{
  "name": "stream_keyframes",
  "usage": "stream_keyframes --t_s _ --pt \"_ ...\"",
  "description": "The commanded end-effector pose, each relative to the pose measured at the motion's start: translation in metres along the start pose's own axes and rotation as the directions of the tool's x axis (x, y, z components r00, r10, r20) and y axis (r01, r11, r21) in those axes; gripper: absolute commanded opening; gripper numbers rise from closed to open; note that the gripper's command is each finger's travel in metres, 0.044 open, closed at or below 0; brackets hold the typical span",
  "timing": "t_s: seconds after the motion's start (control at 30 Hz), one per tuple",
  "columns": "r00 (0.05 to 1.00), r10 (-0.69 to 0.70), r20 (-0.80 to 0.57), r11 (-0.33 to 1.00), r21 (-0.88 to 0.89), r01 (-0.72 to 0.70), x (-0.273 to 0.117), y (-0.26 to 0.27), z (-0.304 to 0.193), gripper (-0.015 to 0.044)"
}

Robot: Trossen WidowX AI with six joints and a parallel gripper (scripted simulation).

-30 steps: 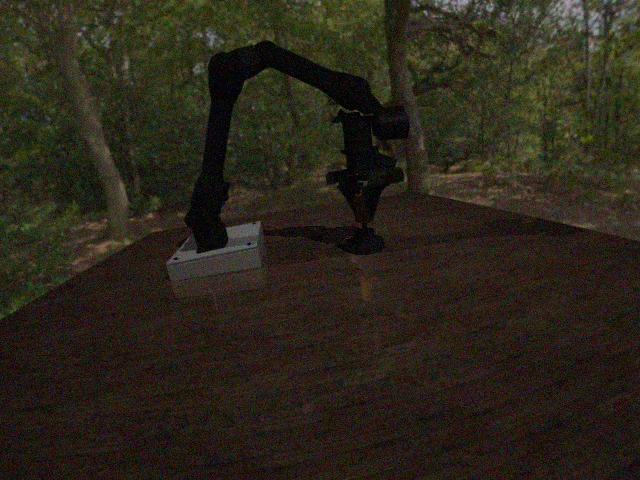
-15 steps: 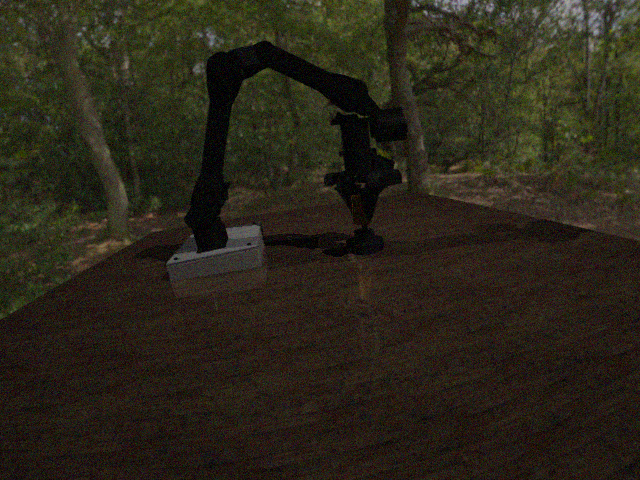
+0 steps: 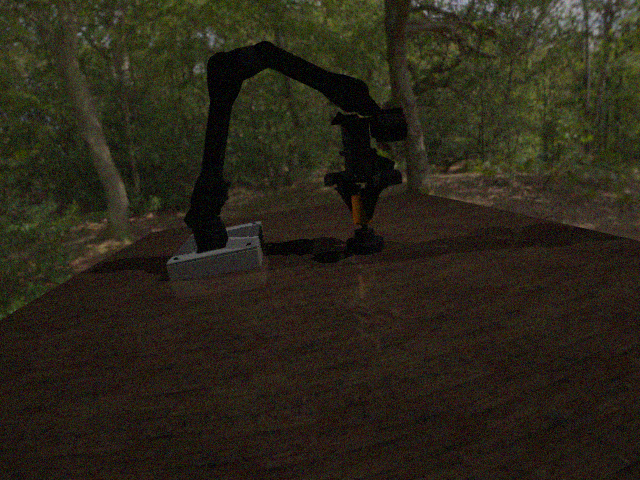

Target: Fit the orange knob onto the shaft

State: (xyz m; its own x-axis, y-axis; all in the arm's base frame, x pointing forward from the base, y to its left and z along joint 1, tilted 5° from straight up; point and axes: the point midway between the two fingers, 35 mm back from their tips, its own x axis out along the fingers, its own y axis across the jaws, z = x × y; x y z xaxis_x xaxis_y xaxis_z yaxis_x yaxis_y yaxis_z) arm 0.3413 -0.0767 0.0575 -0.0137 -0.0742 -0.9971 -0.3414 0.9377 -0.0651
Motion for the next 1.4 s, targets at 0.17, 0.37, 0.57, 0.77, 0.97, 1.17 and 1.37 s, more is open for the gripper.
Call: stream_keyframes --t_s 0.17,0.37,0.57,0.77,0.97,1.17,1.37 --pt "1.0 -0.005 0.005 0.992 -0.128 0.006 -0.0054 -0.0025 0.0028 0.0" --pt "1.0 -0.006 0.005 0.977 -0.211 0.007 -0.0063 -0.0044 0.0058 0.0" --pt "1.0 -0.006 0.005 0.977 -0.211 0.007 -0.0001 -0.005 0.007 0.0" --pt "1.0 -0.006 0.005 0.977 -0.211 0.007 -0.0004 -0.005 0.007 0.0" --pt "1.0 -0.006 0.005 0.977 -0.211 0.007 -0.0042 -0.0046 0.0065 0.0" --pt "1.0 -0.006 0.005 0.944 -0.331 0.007 -0.0058 -0.0039 0.0054 0.0" --pt "1.0 -0.005 0.004 0.912 -0.41 0.007 -0.0051 -0.0023 0.003 0.0"
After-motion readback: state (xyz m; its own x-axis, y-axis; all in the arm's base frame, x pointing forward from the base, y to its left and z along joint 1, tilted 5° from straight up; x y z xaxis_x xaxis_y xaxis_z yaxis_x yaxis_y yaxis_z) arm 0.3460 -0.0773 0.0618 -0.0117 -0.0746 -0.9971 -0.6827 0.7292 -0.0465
